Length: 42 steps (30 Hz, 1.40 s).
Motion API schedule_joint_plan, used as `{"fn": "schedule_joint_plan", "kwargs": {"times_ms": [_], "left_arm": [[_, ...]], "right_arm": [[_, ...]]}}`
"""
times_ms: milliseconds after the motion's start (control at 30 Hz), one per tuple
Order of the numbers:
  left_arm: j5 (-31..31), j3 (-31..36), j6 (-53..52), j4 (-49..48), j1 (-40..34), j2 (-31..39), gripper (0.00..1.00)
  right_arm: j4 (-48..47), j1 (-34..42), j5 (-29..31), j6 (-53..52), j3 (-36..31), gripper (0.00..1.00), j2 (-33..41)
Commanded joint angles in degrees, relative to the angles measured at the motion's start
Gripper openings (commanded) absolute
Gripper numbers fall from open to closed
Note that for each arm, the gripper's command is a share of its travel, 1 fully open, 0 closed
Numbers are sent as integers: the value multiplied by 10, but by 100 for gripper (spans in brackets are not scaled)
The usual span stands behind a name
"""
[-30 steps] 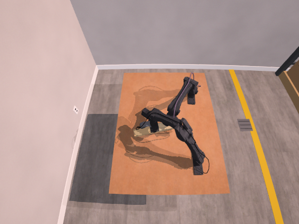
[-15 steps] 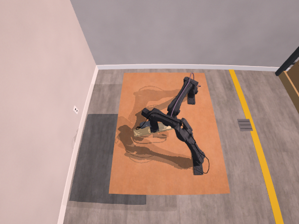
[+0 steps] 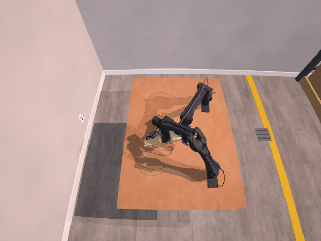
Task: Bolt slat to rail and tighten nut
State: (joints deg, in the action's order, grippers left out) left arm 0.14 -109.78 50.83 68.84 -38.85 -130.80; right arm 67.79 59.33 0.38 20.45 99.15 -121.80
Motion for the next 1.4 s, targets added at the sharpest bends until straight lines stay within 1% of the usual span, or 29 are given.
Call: {"fn": "schedule_joint_plan", "kwargs": {"times_ms": [0,133,200,700,767,1267,1333,1367], "left_arm": [[-1,-3,2,1,0,5,72],[-1,-3,2,1,0,5,72],[-1,-3,2,1,0,5,72],[-1,-3,2,1,0,5,72],[-1,-3,2,1,0,5,72],[-1,-3,2,1,0,5,72],[-1,-3,2,1,0,5,72],[-1,-3,2,1,0,5,72]], "right_arm": [[-3,-3,-2,-117,1,11,6],[-3,-3,-3,-208,0,11,6],[-3,-3,-3,-208,0,11,6],[-4,-4,-5,-549,-1,11,7],[-4,-4,-5,-549,-1,11,7],[-6,-5,-6,-891,-3,11,7],[-6,-5,-6,-891,-3,11,7],[-6,-4,-5,-919,-3,11,7]]}}
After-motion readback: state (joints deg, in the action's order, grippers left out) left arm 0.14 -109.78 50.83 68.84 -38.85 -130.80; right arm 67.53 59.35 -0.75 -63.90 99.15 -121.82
